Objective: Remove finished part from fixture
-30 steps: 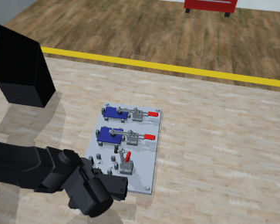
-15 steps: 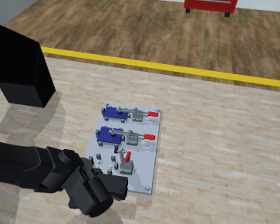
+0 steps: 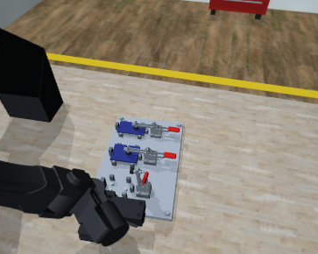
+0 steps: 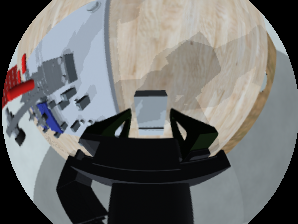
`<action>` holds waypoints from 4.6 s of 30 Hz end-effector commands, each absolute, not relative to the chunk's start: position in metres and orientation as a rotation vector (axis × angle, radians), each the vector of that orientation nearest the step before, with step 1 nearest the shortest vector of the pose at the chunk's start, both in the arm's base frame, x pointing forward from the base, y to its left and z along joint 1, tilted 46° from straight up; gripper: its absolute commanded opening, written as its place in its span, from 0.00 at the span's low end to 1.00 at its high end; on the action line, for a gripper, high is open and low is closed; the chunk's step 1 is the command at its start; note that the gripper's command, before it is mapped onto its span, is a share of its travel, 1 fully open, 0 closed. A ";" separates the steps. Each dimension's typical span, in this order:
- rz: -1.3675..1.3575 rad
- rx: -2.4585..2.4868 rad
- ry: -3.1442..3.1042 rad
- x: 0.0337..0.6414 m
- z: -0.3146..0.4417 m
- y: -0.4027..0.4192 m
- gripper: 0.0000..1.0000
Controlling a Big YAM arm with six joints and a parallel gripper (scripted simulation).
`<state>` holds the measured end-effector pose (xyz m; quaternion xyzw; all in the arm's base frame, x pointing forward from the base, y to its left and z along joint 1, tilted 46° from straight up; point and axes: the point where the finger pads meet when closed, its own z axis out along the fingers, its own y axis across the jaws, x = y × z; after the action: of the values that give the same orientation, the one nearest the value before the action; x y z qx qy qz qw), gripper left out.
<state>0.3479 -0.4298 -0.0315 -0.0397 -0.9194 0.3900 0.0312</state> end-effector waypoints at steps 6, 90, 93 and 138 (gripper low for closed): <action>1.232 -0.140 -2.841 0.355 -0.018 -0.432 0.64; 1.203 -0.127 -2.835 0.357 0.034 -0.356 0.64; 1.199 -0.123 -2.834 0.357 0.032 -0.355 0.64; 1.223 -0.119 -2.852 0.367 0.050 -0.349 0.64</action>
<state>0.3565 -0.3568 0.0374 -0.0395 -0.9198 0.3891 0.0323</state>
